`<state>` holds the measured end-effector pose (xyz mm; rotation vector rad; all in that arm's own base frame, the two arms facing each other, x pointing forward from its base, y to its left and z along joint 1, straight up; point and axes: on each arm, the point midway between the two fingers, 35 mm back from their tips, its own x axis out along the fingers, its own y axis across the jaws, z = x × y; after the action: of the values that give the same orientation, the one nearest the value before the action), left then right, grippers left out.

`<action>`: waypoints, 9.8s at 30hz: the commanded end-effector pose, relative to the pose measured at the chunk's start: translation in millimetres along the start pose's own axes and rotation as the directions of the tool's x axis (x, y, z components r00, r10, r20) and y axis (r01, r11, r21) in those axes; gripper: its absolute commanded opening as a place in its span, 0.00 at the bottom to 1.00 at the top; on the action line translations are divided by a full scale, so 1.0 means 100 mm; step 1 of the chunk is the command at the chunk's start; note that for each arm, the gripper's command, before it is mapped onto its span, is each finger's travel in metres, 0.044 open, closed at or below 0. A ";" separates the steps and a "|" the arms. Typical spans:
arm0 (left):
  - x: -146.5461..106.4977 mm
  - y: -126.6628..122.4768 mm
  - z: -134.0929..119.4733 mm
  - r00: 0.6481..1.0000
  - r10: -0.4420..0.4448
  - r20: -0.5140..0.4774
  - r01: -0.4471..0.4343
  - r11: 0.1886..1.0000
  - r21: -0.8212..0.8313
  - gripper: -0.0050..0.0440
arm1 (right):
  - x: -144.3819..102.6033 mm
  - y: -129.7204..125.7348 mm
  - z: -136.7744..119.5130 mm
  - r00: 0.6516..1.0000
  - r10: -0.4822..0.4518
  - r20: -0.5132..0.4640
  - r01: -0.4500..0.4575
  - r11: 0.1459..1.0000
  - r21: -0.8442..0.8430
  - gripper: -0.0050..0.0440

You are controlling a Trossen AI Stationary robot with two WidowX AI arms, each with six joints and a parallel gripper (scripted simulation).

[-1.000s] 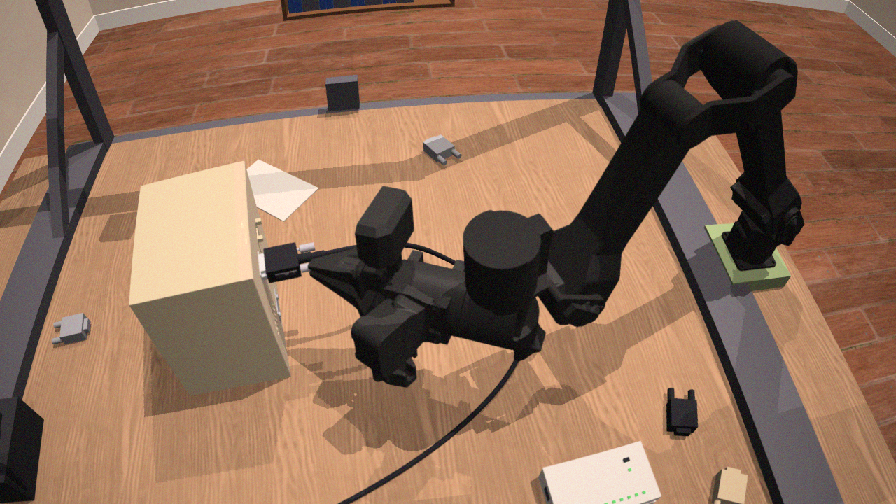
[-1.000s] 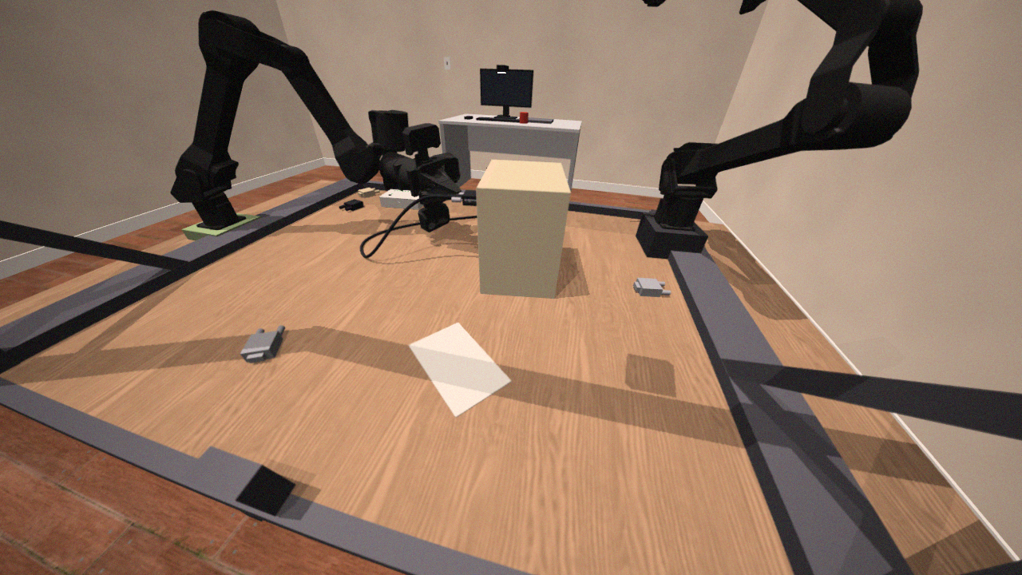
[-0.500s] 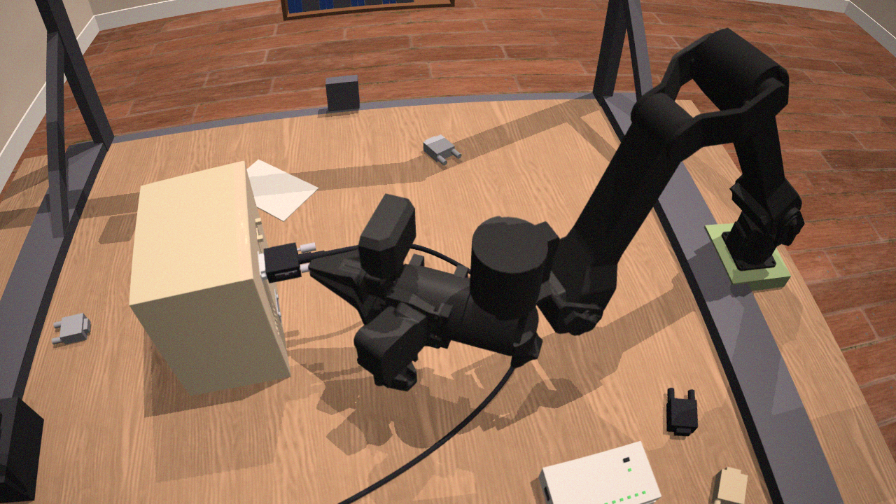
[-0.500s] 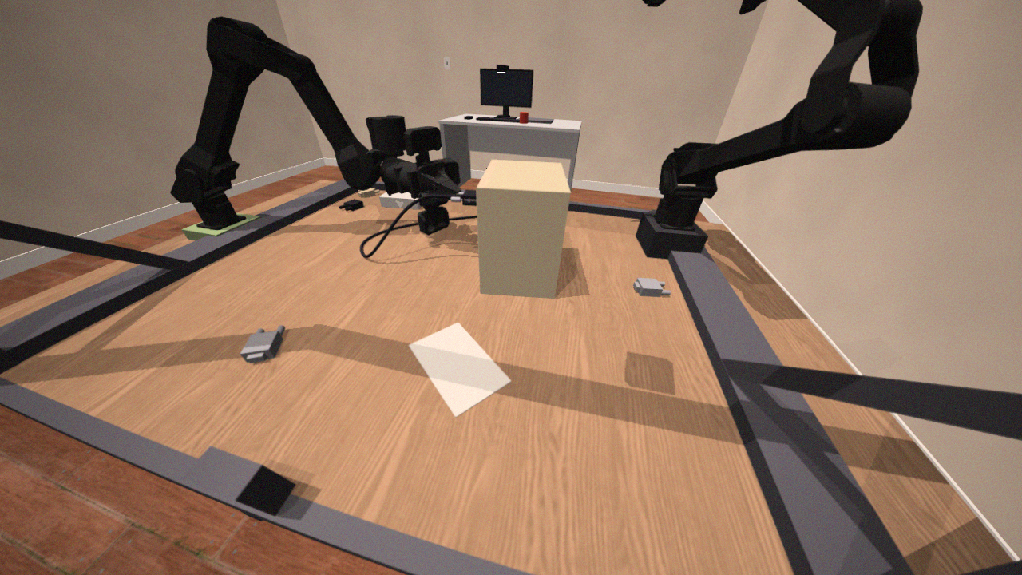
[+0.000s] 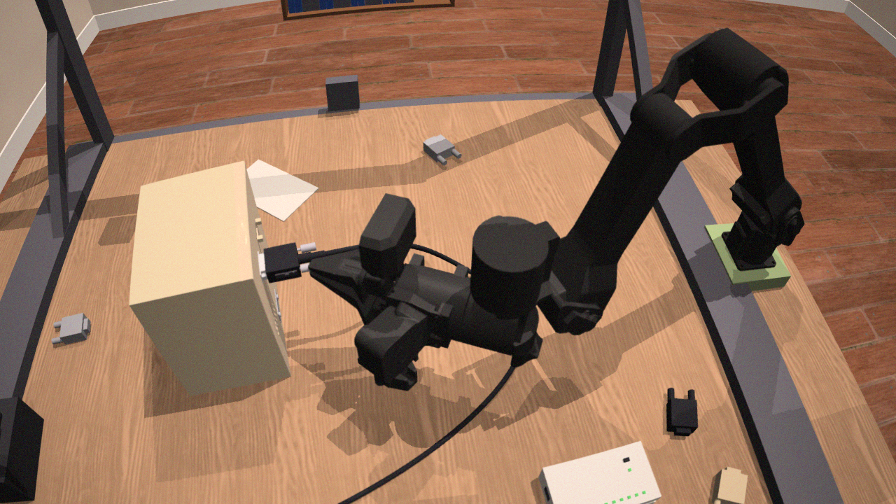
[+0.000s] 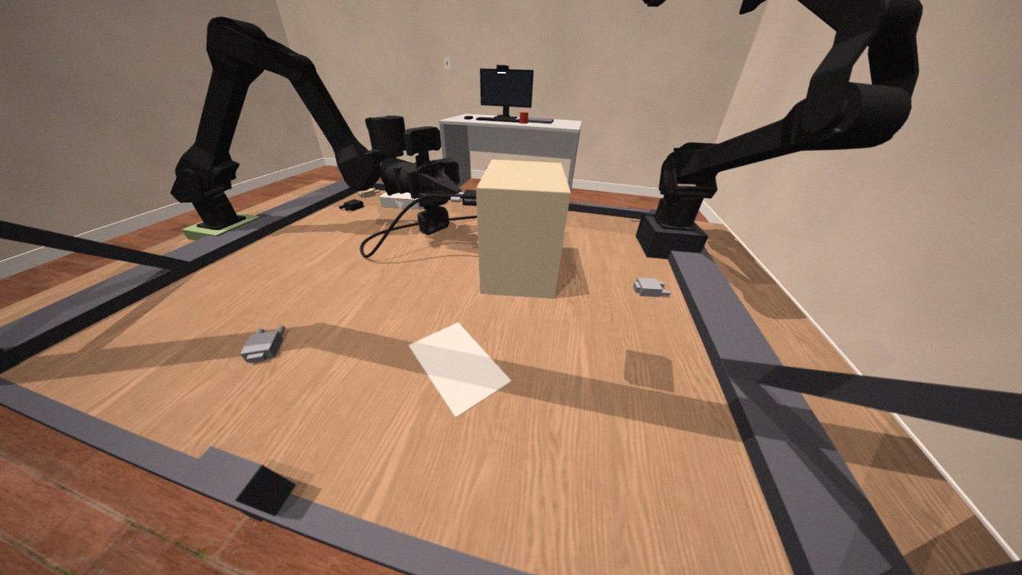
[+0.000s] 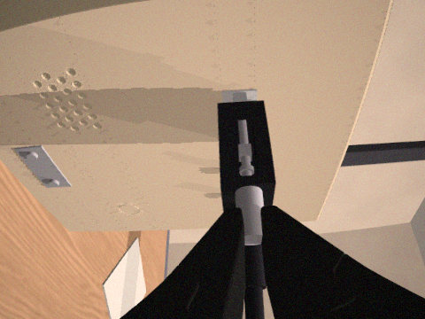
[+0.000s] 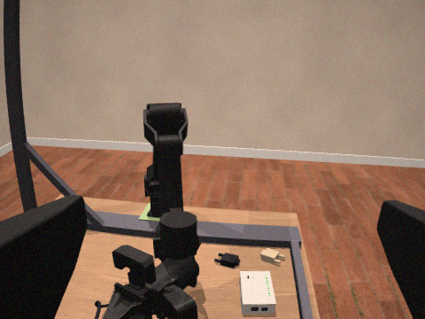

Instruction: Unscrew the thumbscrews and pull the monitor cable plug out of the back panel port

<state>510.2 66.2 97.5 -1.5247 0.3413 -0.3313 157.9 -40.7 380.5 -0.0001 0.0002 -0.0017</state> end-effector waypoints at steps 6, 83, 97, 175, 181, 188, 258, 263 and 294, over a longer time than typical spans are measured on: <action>0.01 -0.11 0.02 1.000 -0.019 -0.007 0.019 1.000 0.014 0.10 | 0.00 0.01 0.03 1.000 0.002 0.001 -0.002 1.000 -0.005 1.00; 0.04 -0.23 -0.01 0.951 0.300 0.078 -0.301 0.829 0.472 0.36 | 0.00 0.01 0.03 1.000 0.002 0.001 -0.002 1.000 -0.005 1.00; 0.04 -0.23 -0.01 0.952 0.297 0.077 -0.298 0.833 0.467 0.10 | 0.00 0.01 0.03 1.000 0.002 0.001 -0.002 1.000 -0.005 1.00; -0.02 -0.11 -0.01 1.000 -0.018 -0.007 0.018 1.000 0.014 0.10 | 0.00 0.01 0.03 1.000 0.002 0.001 -0.002 1.000 -0.005 1.00; 0.01 -0.11 0.01 1.000 -0.019 -0.007 0.019 1.000 0.014 0.10 | 0.00 0.01 0.03 1.000 0.002 0.001 -0.002 1.000 -0.005 1.00; 0.01 -0.11 0.02 1.000 -0.019 -0.007 0.019 1.000 0.014 0.10 | 0.00 0.01 0.03 1.000 0.002 0.001 -0.002 1.000 -0.005 1.00; 0.04 -0.23 -0.01 0.951 0.300 0.078 -0.301 0.829 0.472 0.41 | 0.00 0.01 0.03 1.000 0.002 0.001 -0.002 1.000 -0.005 1.00; 0.04 -0.23 -0.01 0.951 0.300 0.078 -0.301 0.829 0.472 0.27 | 0.00 0.01 0.03 1.000 0.002 0.001 -0.002 1.000 -0.005 1.00; 0.02 -0.19 0.00 0.982 0.189 0.027 -0.188 0.931 0.312 0.10 | 0.00 0.01 0.03 1.000 0.002 0.001 -0.002 1.000 -0.005 1.00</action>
<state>510.8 64.1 106.3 -1.1400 0.4461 -0.1940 157.9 -40.7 380.5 -0.0001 0.0002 -0.0017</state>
